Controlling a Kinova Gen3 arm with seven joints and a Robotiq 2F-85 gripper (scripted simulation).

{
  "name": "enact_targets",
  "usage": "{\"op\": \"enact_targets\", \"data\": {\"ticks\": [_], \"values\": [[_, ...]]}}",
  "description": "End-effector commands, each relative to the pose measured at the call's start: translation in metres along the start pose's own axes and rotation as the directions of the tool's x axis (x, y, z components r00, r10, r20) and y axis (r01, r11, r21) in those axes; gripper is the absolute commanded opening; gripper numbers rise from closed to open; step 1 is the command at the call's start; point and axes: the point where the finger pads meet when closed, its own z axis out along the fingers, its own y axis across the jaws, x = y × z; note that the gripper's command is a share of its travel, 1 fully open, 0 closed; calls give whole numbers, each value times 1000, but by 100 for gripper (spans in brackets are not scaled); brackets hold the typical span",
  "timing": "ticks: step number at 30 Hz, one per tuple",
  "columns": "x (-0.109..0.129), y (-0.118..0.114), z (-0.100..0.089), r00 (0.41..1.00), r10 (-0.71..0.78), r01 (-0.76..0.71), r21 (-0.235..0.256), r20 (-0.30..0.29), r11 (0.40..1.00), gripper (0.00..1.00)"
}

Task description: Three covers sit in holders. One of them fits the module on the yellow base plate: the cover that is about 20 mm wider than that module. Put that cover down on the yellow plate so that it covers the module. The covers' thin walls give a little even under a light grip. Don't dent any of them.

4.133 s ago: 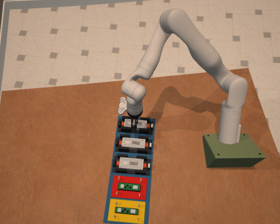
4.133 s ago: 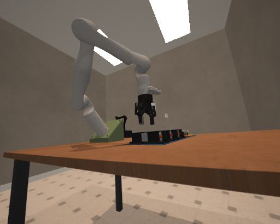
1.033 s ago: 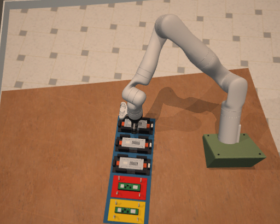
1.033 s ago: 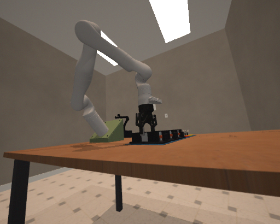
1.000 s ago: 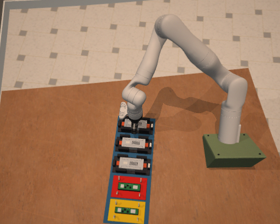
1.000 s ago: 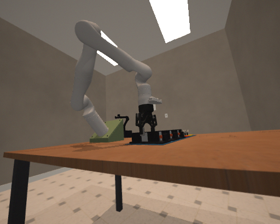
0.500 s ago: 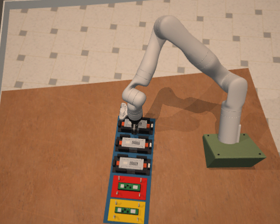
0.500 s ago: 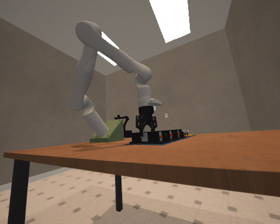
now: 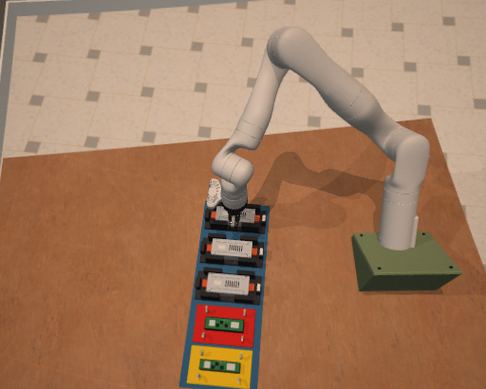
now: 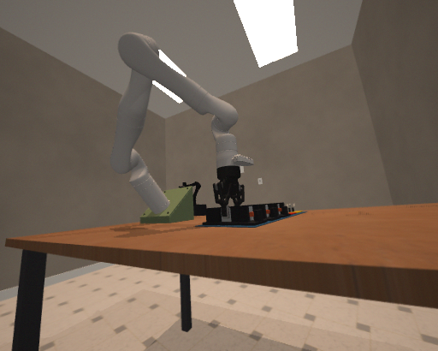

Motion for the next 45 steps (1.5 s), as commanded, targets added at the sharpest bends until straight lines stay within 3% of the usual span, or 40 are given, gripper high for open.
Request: {"op": "enact_targets", "data": {"ticks": [1,18,19,45], "values": [[1,0,-1,1000,0,0,1,-2,1000,70],[1,0,-1,1000,0,0,1,-2,1000,70],[1,0,-1,1000,0,0,1,-2,1000,0],[1,0,-1,1000,0,0,1,-2,1000,0]]}}
